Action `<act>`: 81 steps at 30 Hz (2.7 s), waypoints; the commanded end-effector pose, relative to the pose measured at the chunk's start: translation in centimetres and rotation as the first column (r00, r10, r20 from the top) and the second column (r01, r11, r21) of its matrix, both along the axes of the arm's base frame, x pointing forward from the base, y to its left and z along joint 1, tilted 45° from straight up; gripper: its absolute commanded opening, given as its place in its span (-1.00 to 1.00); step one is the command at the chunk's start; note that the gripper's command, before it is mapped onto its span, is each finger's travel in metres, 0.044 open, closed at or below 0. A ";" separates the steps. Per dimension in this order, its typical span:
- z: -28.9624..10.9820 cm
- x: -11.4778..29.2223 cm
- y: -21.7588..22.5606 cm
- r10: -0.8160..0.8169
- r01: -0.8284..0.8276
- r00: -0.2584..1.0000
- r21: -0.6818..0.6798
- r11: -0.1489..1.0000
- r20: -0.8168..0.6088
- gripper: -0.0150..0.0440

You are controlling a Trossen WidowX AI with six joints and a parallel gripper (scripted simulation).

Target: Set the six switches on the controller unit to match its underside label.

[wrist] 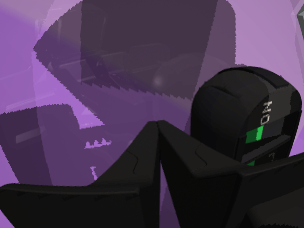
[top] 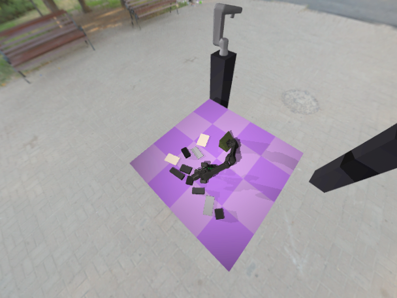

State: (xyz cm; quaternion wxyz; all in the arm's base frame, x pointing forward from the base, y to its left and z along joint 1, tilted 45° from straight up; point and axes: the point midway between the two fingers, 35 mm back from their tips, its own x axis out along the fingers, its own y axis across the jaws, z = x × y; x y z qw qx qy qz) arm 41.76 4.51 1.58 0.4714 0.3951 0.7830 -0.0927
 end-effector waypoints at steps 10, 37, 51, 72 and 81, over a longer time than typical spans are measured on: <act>-0.6 -0.2 0.4 -0.003 0.003 1.000 0.001 1.000 -0.006 -0.49; -1.1 -1.0 -0.1 -0.003 0.003 1.000 0.001 1.000 -0.006 -0.49; -1.6 -1.9 -0.7 -0.003 0.003 1.000 0.000 1.000 -0.007 -0.49; -2.6 -4.0 -1.7 -0.003 0.003 1.000 0.000 1.000 -0.008 -0.49; -2.9 -4.9 -2.1 -0.003 0.003 1.000 0.000 1.000 -0.008 -0.49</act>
